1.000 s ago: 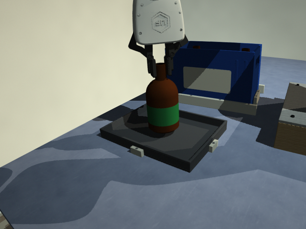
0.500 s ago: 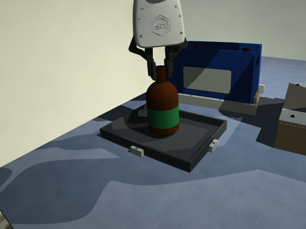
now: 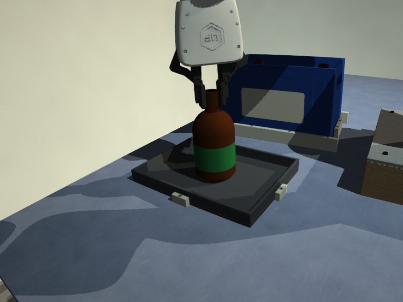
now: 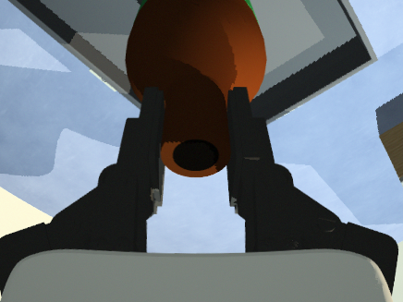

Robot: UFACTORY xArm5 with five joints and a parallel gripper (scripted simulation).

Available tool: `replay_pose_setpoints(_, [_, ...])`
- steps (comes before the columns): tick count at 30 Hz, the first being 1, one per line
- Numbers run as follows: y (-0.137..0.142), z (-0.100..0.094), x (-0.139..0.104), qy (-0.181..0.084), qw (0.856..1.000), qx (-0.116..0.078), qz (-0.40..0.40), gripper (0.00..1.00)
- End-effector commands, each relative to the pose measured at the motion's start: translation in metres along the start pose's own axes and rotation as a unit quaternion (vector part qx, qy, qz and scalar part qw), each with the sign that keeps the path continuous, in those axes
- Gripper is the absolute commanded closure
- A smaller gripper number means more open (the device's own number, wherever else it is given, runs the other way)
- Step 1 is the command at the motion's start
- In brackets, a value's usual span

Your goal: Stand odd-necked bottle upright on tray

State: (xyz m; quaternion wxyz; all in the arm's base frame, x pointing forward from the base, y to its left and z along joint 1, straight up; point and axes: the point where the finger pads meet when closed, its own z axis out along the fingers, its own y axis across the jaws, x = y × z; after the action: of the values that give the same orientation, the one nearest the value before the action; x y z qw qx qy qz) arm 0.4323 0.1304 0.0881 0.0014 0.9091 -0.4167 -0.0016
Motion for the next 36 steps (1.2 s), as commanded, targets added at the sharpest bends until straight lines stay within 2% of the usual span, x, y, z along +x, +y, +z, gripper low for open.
replay_pose_setpoints(1, [-0.0012, -0.0007, 0.0006, 0.001, 1.0, 0.002, 0.0, 1.0])
replay_pose_setpoints(28, [-0.0013, 0.0002, 0.0006, 0.001, 1.0, 0.002, 0.0, 1.0])
replay_pose_setpoints(29, [-0.0013, 0.0002, 0.0006, 0.001, 1.0, 0.002, 0.0, 0.0])
replay_pose_setpoints(36, [-0.0013, 0.0002, 0.0006, 0.001, 1.0, 0.002, 0.0, 0.0])
